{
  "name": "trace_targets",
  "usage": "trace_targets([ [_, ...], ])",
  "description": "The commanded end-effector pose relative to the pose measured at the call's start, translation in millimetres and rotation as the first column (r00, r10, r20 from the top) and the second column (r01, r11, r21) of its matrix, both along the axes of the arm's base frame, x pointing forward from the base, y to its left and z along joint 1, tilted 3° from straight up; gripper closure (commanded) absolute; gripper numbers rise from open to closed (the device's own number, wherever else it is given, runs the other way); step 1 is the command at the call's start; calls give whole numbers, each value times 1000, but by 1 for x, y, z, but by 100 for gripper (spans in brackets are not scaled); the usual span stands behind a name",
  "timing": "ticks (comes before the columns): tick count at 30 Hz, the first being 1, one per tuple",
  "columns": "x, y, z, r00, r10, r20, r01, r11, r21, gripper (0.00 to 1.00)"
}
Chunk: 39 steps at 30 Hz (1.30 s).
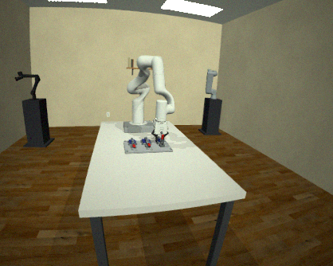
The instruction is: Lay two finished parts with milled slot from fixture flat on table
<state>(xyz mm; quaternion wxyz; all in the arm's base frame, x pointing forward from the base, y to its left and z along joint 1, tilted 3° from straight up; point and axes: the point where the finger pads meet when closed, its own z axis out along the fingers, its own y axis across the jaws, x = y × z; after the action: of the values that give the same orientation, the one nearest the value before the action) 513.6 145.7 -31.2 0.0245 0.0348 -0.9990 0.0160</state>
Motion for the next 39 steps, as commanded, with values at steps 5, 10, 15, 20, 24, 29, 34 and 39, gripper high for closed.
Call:
trace_targets([
  [5, 1, 0, 1, 1000, 0, 2, 0, 1000, 1, 100],
  [10, 1, 0, 1, 1000, 0, 2, 0, 1000, 1, 100],
  [15, 1, 0, 2, 1000, 0, 2, 0, 1000, 1, 100],
  [20, 1, 0, 3, 1000, 0, 2, 0, 1000, 1, 100],
  [24, 1, 0, 5, 1000, 0, 2, 0, 1000, 1, 100],
  [29, 1, 1, 9, 1000, 0, 2, 0, 1000, 1, 100],
  [34, 1, 1, 12, 1000, 0, 2, 0, 1000, 1, 100],
  [39, 2, 1, 17, 1000, 0, 2, 0, 1000, 1, 100],
])
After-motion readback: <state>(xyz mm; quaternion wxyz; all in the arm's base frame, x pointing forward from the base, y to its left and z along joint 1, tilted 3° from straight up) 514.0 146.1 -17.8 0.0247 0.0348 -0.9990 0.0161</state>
